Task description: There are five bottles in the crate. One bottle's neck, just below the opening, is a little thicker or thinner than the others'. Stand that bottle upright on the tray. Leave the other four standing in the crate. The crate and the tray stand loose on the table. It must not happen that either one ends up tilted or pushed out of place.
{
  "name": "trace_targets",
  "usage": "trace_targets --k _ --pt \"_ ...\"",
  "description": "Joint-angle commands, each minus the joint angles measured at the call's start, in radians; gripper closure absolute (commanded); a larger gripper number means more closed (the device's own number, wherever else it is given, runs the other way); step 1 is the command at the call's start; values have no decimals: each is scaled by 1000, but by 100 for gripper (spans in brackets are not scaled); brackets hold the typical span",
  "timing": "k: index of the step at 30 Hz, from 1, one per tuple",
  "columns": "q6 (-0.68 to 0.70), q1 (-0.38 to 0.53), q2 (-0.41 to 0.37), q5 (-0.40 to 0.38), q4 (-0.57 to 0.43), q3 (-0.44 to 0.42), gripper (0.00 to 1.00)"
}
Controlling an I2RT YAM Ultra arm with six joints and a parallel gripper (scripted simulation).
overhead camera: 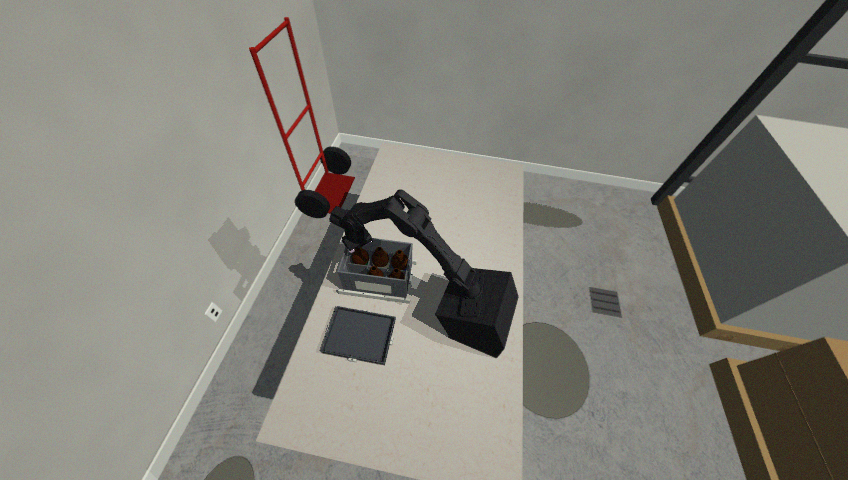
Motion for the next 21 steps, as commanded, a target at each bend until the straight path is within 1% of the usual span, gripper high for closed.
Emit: trace_targets --k 1,3,4,21 --pt "0 5 -15 7 17 0 39" --pt "0 5 -15 7 17 0 39" --pt "0 5 -15 7 17 0 100" --pt "0 5 -15 8 15 0 100"
